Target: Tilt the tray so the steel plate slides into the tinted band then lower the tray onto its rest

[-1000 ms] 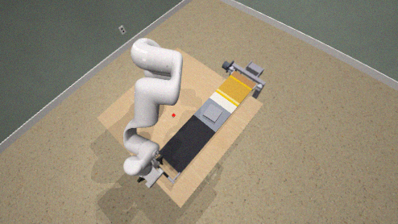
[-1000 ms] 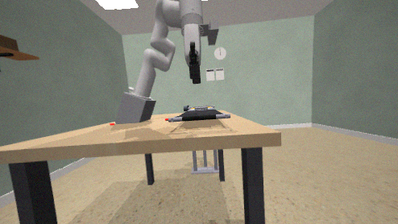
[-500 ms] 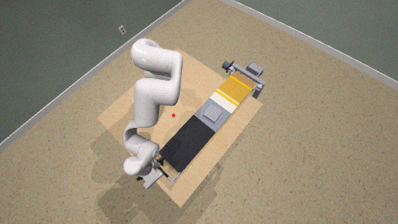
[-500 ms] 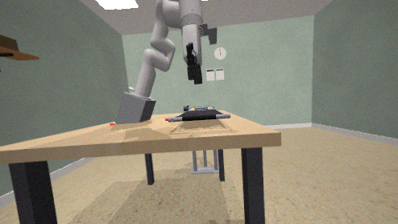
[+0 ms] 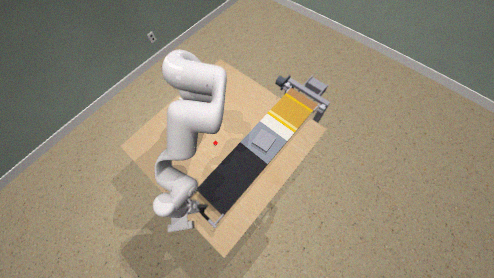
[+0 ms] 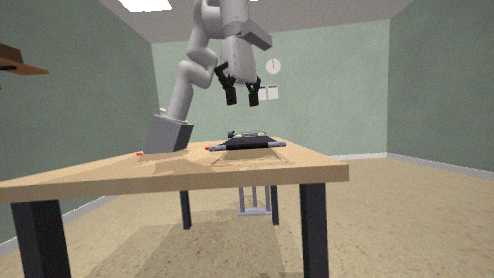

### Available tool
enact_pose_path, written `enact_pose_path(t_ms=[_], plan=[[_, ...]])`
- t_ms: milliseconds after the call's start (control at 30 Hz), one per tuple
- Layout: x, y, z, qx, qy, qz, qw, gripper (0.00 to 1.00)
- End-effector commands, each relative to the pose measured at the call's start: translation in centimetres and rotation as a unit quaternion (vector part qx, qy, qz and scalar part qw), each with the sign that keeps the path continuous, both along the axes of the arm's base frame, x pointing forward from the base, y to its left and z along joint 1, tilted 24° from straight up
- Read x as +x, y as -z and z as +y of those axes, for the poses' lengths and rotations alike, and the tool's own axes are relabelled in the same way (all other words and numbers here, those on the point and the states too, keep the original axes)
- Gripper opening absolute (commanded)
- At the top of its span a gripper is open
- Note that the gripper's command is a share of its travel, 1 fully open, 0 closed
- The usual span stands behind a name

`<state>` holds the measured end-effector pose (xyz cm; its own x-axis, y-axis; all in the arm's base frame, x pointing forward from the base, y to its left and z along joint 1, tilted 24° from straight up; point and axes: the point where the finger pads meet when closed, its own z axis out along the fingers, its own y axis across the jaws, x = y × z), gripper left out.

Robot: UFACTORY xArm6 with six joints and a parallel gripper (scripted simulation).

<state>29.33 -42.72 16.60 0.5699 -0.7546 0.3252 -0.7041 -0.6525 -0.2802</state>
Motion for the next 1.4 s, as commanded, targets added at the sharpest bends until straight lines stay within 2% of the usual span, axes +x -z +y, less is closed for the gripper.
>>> enact_pose_path(t_ms=[0,67,133,167,267,400,633,700,733,867,1033,1200,1267,1300,1367], plan=[[0.3,0.4,-0.1,0.055,0.128,-0.001,0.99,1.0],[0.4,0.6,-0.2,0.077,0.175,-0.007,0.982,1.0],[0.4,0.6,-0.2,0.077,0.175,-0.007,0.982,1.0],[0.5,0.7,-0.2,0.108,0.243,-0.012,0.964,1.0],[0.7,1.1,-0.2,0.131,0.291,-0.021,0.948,1.0],[0.9,1.6,-0.2,0.172,0.378,-0.033,0.909,1.0],[1.2,2.4,-0.3,0.243,0.522,-0.053,0.816,1.0],[1.2,2.4,-0.3,0.243,0.522,-0.053,0.816,1.0],[1.3,2.5,-0.3,0.27,0.577,-0.058,0.769,1.0],[1.4,2.8,-0.3,0.297,0.63,-0.066,0.714,1.0],[1.5,3.1,-0.3,0.335,0.709,-0.074,0.616,1.0],[1.6,3.3,-0.3,0.366,0.776,-0.077,0.508,1.0],[1.6,3.3,-0.3,0.366,0.776,-0.077,0.508,1.0],[1.6,3.3,-0.3,0.378,0.809,-0.075,0.444,1.0],[1.6,3.3,-0.3,0.382,0.824,-0.074,0.412,1.0]])
